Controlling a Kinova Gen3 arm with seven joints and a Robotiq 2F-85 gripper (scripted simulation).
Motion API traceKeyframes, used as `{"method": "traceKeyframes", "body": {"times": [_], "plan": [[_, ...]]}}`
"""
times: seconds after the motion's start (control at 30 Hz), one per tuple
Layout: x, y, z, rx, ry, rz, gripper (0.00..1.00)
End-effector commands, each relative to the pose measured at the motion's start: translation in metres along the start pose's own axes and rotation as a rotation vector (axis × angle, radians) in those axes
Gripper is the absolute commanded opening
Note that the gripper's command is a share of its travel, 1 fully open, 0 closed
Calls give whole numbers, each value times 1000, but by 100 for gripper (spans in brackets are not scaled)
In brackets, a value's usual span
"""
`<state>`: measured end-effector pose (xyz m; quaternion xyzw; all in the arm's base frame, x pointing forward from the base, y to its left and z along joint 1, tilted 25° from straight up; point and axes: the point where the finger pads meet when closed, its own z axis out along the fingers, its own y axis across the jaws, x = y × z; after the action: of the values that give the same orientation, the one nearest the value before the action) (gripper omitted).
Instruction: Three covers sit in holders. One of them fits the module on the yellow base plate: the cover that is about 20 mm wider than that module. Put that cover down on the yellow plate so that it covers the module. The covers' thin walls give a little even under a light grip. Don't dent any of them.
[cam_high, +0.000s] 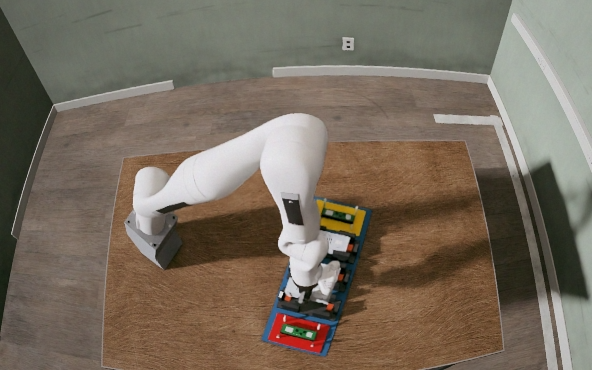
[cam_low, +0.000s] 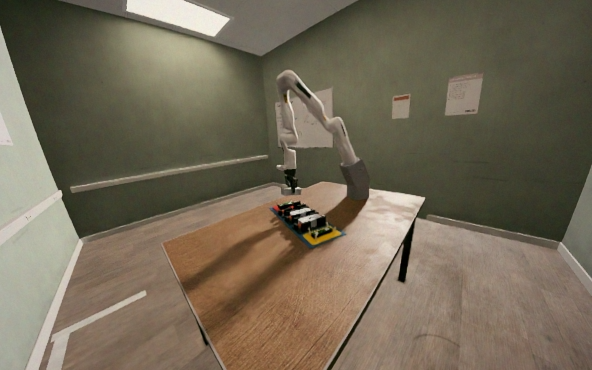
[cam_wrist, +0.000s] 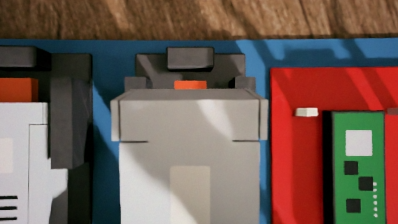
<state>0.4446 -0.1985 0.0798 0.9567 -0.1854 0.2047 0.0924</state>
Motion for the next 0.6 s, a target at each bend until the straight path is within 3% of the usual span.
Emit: {"method": "traceKeyframes", "body": {"times": [0.0, 0.3, 0.57], "plan": [[0, -6, 0, 1, -1, 0, 0], [0, -59, 8, 3, -19, 1, 0], [-1, -65, 8, 3, -15, 1, 0]]}}
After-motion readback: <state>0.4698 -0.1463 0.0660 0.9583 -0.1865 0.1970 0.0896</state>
